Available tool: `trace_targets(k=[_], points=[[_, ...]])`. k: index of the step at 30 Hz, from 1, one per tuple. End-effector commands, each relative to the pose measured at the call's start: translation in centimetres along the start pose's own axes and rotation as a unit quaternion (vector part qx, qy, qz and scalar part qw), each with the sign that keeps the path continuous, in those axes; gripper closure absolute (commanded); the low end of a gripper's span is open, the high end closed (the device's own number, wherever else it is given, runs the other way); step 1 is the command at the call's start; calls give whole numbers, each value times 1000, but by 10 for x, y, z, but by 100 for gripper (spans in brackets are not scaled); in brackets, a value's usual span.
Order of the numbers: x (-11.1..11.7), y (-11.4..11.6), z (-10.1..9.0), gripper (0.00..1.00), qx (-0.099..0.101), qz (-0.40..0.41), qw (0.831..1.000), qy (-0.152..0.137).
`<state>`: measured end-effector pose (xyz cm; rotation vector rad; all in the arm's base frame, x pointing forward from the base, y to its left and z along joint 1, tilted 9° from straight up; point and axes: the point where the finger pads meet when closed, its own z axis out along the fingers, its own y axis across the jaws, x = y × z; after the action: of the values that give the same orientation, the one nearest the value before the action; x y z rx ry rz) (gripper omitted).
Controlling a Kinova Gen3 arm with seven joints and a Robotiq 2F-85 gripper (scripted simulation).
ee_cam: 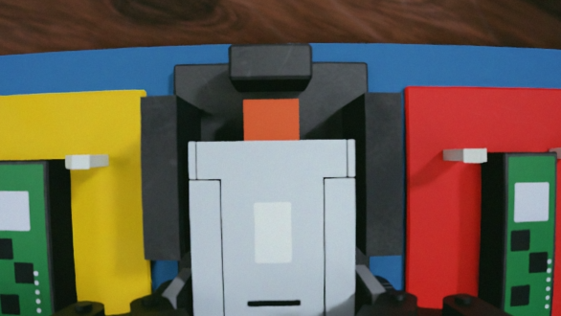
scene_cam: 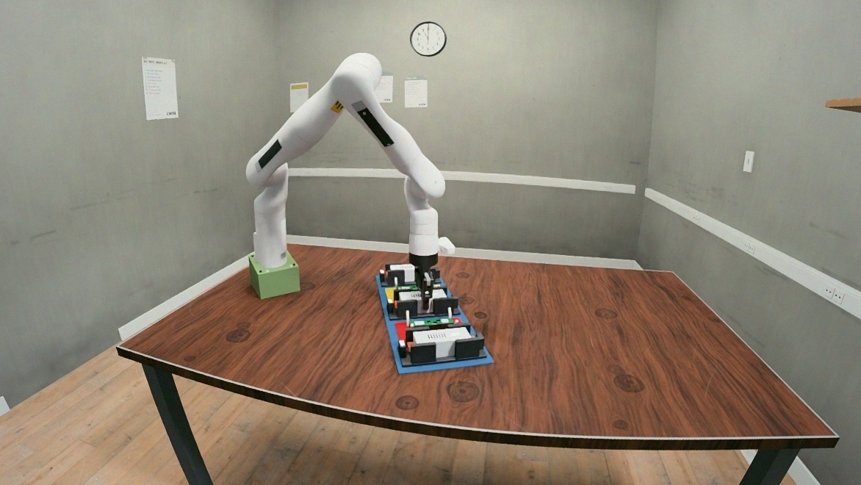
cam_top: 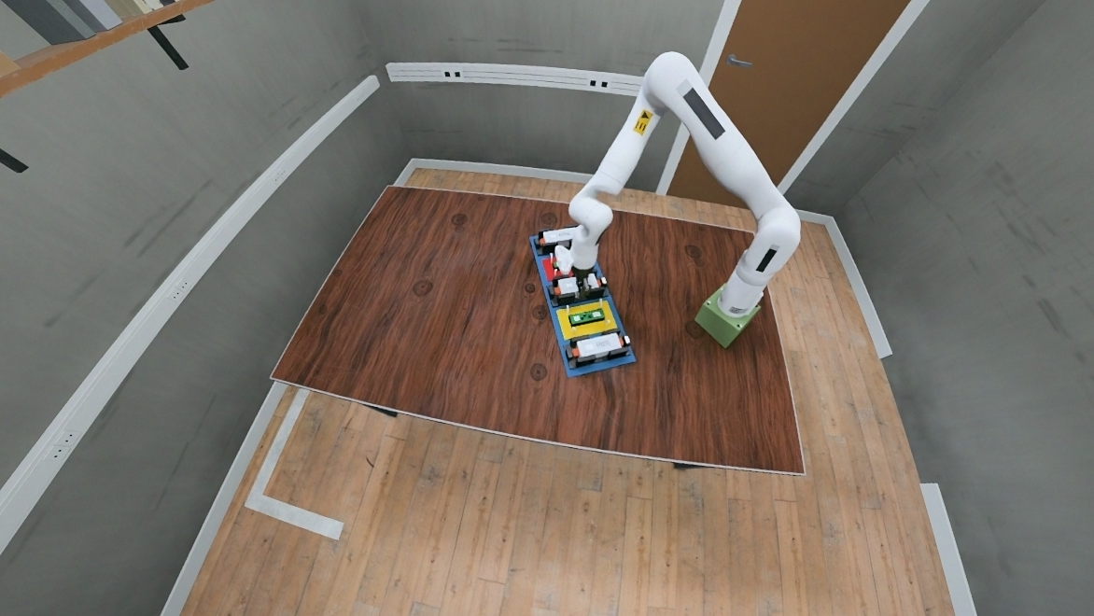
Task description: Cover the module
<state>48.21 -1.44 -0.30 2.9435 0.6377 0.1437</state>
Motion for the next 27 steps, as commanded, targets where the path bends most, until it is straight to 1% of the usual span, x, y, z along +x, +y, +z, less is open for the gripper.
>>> trace_targets(k=[1,4,5,27], points=[[1,0,-1,30,0,0,1000,1],[1,0,-1,30,0,0,1000,1],[1,0,-1,100,0,0,1000,1],[1,0,-1,100,0,0,1000,1]])
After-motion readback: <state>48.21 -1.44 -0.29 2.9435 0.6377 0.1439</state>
